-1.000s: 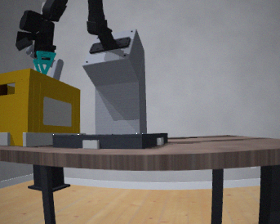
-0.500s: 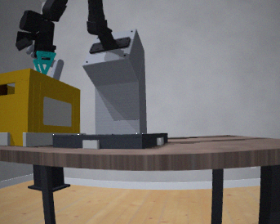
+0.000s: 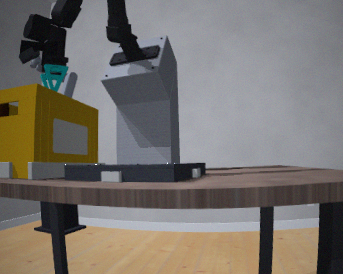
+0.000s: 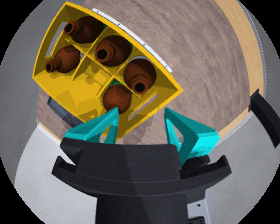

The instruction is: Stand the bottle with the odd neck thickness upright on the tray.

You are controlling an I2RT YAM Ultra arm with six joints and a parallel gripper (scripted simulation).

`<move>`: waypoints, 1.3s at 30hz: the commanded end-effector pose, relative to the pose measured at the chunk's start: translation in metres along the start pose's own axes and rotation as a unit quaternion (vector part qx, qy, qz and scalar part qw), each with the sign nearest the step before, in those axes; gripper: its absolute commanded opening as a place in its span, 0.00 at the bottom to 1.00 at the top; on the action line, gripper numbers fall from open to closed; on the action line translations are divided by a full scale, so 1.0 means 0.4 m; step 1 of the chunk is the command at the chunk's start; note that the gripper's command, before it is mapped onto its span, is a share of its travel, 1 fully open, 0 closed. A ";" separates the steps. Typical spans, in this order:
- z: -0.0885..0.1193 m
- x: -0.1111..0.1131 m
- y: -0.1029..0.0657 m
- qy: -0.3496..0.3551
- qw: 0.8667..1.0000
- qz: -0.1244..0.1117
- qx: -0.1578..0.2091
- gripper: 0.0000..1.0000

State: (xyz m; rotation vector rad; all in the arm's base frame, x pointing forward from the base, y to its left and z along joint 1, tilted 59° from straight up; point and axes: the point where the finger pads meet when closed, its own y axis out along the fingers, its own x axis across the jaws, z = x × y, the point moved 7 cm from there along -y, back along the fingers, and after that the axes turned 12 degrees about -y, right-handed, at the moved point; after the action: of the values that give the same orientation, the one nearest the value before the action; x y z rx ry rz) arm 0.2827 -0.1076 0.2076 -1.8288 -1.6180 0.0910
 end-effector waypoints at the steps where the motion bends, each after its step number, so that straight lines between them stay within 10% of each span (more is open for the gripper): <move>1: -0.035 0.010 0.006 -0.008 1.000 -0.003 -0.019 0.61; 39: -0.038 0.004 0.097 -0.005 1.000 0.000 -0.021 0.61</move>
State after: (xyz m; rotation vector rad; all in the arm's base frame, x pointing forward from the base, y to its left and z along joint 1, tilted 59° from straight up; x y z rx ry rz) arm 0.3156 -0.1079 0.1886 -1.8282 -1.6210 0.0927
